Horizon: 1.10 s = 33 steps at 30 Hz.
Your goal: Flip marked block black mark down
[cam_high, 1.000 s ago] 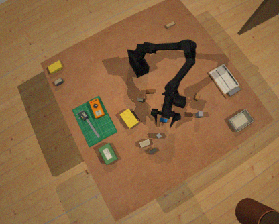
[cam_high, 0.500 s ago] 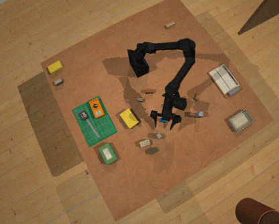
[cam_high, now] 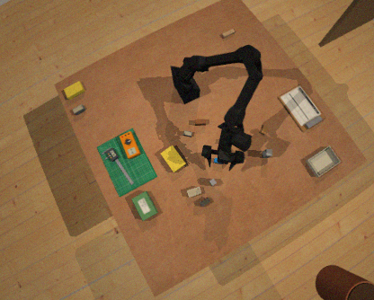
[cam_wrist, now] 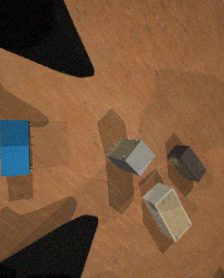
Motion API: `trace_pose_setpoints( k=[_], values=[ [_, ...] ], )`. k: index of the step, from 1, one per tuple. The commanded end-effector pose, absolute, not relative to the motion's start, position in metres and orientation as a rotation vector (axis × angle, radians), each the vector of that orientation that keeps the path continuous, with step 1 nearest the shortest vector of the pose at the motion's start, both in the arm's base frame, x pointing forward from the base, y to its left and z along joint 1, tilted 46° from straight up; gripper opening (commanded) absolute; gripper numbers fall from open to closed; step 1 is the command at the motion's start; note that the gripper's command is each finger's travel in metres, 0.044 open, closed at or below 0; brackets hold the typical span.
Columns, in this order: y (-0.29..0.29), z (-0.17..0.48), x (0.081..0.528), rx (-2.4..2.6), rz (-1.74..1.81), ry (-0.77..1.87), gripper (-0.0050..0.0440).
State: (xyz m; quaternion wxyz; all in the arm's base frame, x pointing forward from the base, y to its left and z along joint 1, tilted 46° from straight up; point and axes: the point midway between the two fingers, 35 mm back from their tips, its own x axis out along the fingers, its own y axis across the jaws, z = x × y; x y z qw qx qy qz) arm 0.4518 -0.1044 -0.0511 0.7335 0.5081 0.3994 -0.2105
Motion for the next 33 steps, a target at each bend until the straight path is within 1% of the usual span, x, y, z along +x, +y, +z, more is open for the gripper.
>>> trace_pose_setpoints(
  k=[1, 8, 15, 25, 33],
  values=[
    [-0.105, -0.042, 0.451, 1.141, -0.391, 0.996, 0.044],
    [-0.104, -0.023, 0.436, 1.241, -0.204, 1.264, 0.044],
    [-0.106, -0.016, 0.431, 1.271, -0.099, 1.427, 0.044],
    [-0.104, -0.01, 0.425, 1.295, -0.024, 1.526, 0.044],
    [-0.103, -0.01, 0.424, 1.294, -0.014, 1.54, 0.044]
  ],
)
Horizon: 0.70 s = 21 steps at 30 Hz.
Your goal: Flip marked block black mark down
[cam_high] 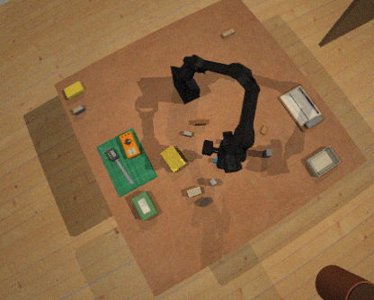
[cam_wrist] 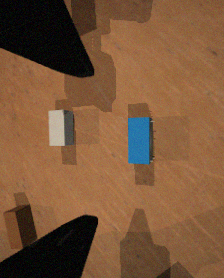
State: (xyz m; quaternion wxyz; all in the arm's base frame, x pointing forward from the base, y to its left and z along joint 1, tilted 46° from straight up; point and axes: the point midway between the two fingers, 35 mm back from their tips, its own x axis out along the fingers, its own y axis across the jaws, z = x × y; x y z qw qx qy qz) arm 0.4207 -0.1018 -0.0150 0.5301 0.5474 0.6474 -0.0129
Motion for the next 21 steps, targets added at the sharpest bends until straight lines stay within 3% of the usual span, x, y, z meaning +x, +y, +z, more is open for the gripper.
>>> trace_pose_setpoints(
  k=[1, 21],
  values=[
    [-0.1027, -0.0097, 0.4243, 1.294, -0.014, 1.54, 0.044],
    [-0.1023, -0.0098, 0.4234, 1.295, -0.015, 1.542, 0.044]
  ],
)
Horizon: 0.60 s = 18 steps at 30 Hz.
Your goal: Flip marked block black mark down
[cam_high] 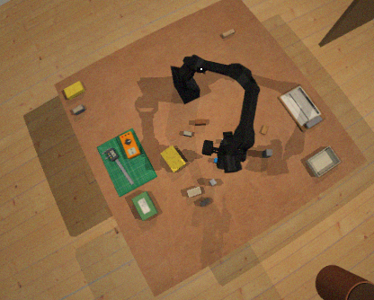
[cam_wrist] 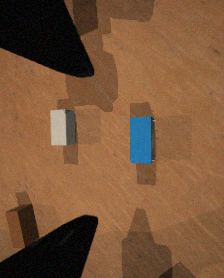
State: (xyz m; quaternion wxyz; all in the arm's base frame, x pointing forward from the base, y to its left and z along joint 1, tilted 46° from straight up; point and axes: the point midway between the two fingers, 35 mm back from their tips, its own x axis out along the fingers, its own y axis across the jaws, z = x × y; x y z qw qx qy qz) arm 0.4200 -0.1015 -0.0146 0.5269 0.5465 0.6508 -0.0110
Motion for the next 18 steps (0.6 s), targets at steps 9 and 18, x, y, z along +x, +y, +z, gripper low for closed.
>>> trace_pose_setpoints(
  k=[9, 18],
  values=[
    [-0.102, -0.01, 0.423, 1.295, -0.015, 1.542, 0.044],
    [-0.081, -0.042, 0.434, 1.315, -0.029, 1.556, 0.044]
  ],
)
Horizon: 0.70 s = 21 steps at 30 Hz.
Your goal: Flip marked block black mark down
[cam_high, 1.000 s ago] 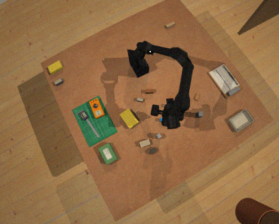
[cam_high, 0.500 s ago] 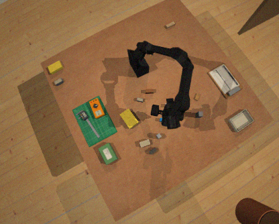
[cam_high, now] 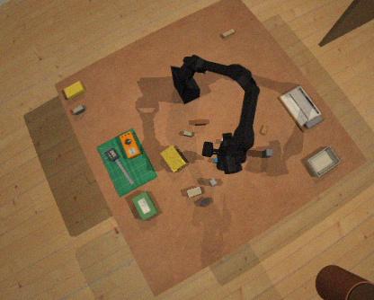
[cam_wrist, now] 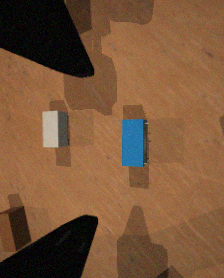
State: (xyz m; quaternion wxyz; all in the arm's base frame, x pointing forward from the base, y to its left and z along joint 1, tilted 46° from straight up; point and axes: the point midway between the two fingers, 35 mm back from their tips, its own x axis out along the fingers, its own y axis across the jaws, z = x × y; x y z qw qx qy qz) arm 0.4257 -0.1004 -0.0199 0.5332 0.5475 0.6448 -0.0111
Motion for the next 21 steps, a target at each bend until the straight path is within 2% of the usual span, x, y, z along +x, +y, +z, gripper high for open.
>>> trace_pose_setpoints(
  k=[1, 21],
  values=[
    [-0.075, -0.051, 0.437, 1.317, -0.03, 1.557, 0.044],
    [-0.065, -0.063, 0.443, 1.316, -0.032, 1.554, 0.044]
  ],
)
